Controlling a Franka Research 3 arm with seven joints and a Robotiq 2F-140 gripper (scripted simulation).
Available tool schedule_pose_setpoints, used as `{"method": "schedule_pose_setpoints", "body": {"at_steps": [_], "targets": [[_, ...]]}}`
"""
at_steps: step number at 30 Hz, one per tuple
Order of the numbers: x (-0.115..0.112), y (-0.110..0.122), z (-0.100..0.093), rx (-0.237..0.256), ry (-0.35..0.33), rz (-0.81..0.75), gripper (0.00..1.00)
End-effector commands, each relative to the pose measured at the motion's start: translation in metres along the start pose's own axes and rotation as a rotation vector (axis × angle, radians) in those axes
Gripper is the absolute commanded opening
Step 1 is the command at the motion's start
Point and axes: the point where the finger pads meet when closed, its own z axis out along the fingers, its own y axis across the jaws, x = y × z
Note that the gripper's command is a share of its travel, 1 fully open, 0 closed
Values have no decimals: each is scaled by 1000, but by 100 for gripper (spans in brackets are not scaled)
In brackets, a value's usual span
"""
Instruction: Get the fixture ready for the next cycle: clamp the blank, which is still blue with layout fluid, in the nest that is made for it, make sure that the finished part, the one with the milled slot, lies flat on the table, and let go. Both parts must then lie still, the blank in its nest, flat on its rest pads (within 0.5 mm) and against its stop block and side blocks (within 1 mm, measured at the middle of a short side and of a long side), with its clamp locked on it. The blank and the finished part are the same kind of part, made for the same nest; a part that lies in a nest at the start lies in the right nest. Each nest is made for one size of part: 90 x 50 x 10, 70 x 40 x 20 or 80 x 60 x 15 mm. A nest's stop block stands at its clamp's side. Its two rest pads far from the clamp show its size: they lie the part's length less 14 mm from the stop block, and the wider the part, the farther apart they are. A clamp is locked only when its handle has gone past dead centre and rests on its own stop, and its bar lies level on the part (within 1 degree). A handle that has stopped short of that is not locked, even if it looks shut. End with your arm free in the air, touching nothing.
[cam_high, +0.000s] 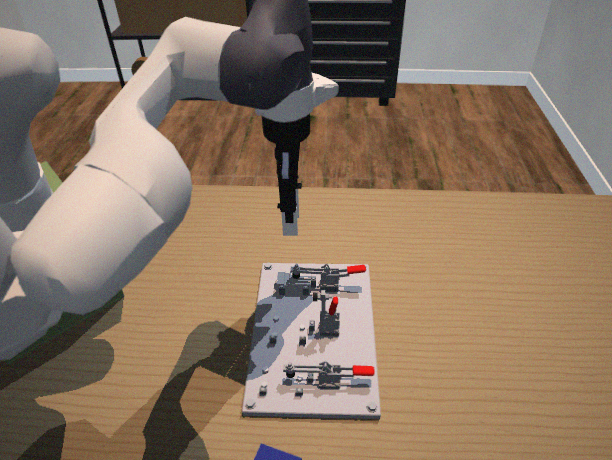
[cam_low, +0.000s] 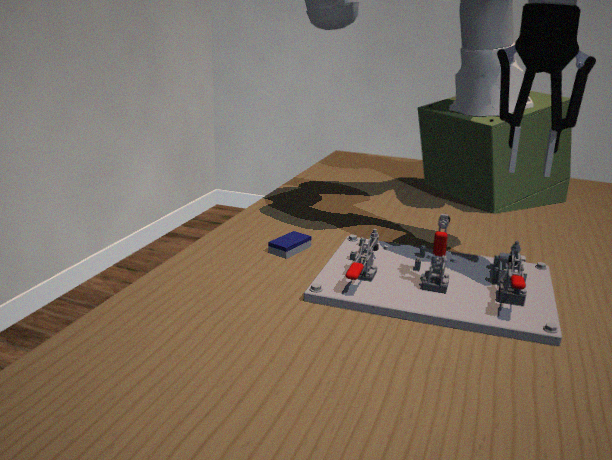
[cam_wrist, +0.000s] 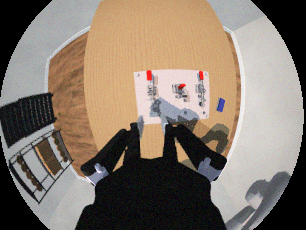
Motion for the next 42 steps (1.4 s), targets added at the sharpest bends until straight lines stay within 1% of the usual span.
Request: {"method": "schedule_pose_setpoints", "body": {"at_steps": [1, 30, 35, 37, 42], "targets": [[1, 1, 1, 0, 1, -2, 28], [1, 1, 1, 0, 1, -2, 28], [1, 1, 4, 0, 1, -2, 28], [1, 1, 13, 0, 1, -2, 28], [1, 1, 48, 0, 1, -2, 28]]}}
